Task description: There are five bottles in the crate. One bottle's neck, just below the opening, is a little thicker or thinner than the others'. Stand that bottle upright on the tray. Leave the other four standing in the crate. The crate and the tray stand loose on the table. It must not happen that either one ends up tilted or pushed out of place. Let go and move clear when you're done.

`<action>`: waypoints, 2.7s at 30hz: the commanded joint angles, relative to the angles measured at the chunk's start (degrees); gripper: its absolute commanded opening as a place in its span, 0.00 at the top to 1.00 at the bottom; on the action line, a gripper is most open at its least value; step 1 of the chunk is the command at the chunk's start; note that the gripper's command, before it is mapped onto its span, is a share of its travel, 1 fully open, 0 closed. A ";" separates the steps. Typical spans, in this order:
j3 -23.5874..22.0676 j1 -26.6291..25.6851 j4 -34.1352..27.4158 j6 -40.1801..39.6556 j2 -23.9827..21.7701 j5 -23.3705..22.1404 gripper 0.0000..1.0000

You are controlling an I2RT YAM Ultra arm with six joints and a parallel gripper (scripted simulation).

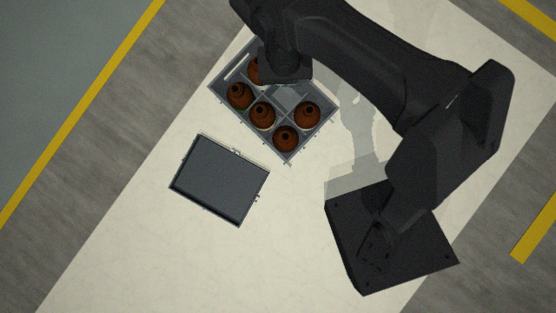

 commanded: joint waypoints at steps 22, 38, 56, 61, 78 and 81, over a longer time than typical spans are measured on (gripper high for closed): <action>1.54 0.33 0.95 0.14 -2.74 0.53 0.39; 1.54 0.33 0.95 0.14 -2.74 0.53 0.39; 1.49 0.30 1.06 0.11 -2.73 0.53 0.39; 0.34 0.20 1.24 0.04 -2.56 0.54 0.39; -2.93 -0.41 3.74 -0.51 -1.96 0.32 0.39; -3.55 -0.70 4.53 -0.60 -1.81 0.25 0.39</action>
